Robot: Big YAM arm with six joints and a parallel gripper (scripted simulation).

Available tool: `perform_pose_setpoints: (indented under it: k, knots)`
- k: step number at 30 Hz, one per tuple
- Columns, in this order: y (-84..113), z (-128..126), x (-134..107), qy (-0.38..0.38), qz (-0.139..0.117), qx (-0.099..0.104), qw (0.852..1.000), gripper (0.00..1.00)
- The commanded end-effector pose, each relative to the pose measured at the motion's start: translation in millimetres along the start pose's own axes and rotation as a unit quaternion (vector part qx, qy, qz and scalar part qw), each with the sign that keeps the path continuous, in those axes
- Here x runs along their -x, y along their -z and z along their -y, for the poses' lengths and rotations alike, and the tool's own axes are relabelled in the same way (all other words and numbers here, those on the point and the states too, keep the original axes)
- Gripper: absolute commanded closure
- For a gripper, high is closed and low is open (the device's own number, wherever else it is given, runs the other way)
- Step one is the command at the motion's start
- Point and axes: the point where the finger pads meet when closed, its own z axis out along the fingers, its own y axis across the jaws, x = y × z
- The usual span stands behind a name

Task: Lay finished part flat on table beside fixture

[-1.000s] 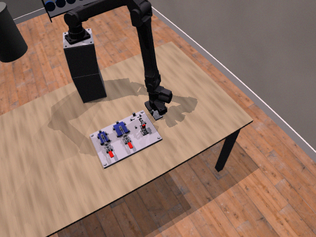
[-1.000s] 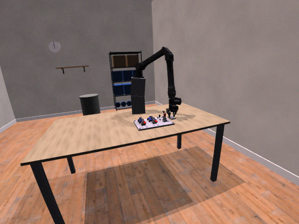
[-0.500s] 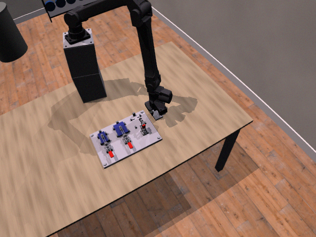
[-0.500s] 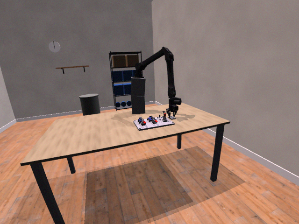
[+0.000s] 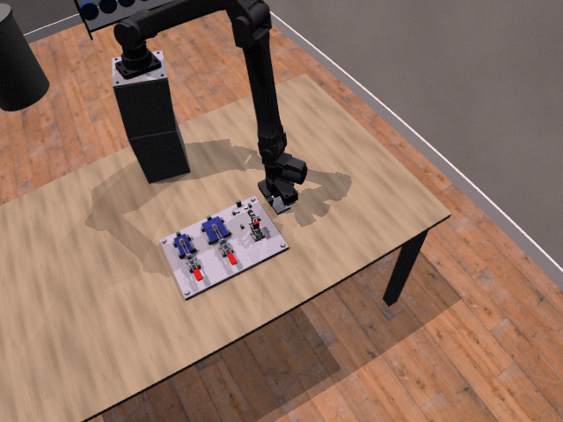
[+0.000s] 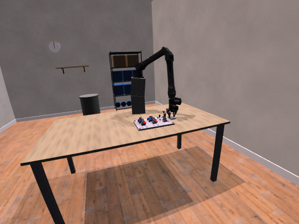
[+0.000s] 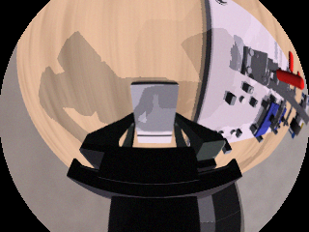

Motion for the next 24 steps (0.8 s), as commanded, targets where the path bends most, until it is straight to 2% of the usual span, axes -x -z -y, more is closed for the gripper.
perform_pose_setpoints:
  k: [1,24]
  knots:
    - [-6.9,-3.0,-5.2,0.001,0.0,-0.001,1.0,1.0]
    - [-7.1,-1.7,-7.1,0.001,-0.001,-0.002,1.0,1.0]
